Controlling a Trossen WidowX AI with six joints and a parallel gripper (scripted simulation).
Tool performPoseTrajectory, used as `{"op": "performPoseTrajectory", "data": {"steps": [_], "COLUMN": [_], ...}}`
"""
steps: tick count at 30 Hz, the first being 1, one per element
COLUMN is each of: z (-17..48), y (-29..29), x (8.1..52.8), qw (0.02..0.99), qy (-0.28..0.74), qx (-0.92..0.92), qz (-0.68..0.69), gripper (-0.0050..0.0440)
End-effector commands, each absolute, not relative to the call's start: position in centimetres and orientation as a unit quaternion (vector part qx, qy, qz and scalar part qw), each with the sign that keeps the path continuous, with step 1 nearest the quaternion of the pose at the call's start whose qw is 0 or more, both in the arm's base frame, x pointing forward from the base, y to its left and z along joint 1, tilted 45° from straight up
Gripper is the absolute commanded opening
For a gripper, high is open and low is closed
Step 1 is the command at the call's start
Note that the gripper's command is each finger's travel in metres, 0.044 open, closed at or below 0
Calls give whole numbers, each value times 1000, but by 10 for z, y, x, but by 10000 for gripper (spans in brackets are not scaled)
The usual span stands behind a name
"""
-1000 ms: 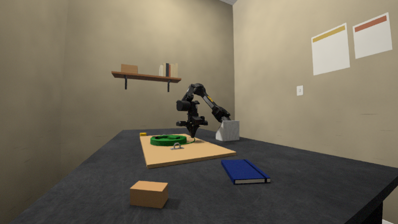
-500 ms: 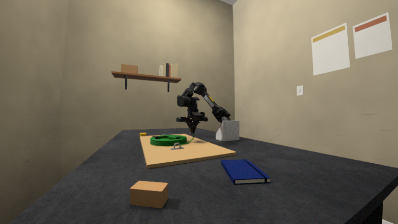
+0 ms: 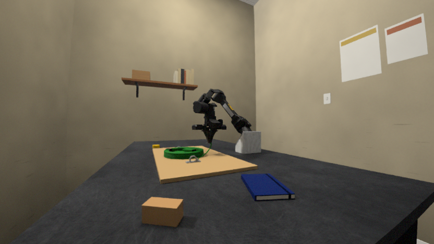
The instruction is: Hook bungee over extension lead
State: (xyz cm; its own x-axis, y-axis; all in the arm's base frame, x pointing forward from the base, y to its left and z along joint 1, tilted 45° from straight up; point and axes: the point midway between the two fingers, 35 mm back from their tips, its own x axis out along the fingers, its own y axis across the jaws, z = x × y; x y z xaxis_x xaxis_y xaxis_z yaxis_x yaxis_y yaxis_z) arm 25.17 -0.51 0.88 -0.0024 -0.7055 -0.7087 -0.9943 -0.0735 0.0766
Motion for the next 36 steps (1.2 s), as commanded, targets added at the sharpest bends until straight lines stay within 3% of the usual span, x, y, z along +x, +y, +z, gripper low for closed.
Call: {"op": "performPoseTrajectory", "data": {"steps": [1,36], "z": [16,47], "y": [-5,-33], "x": [262,311], "qw": [250,280], "qy": [631,604], "qx": [-671,-690], "qz": [300,284], "gripper": [-50,-50]}}
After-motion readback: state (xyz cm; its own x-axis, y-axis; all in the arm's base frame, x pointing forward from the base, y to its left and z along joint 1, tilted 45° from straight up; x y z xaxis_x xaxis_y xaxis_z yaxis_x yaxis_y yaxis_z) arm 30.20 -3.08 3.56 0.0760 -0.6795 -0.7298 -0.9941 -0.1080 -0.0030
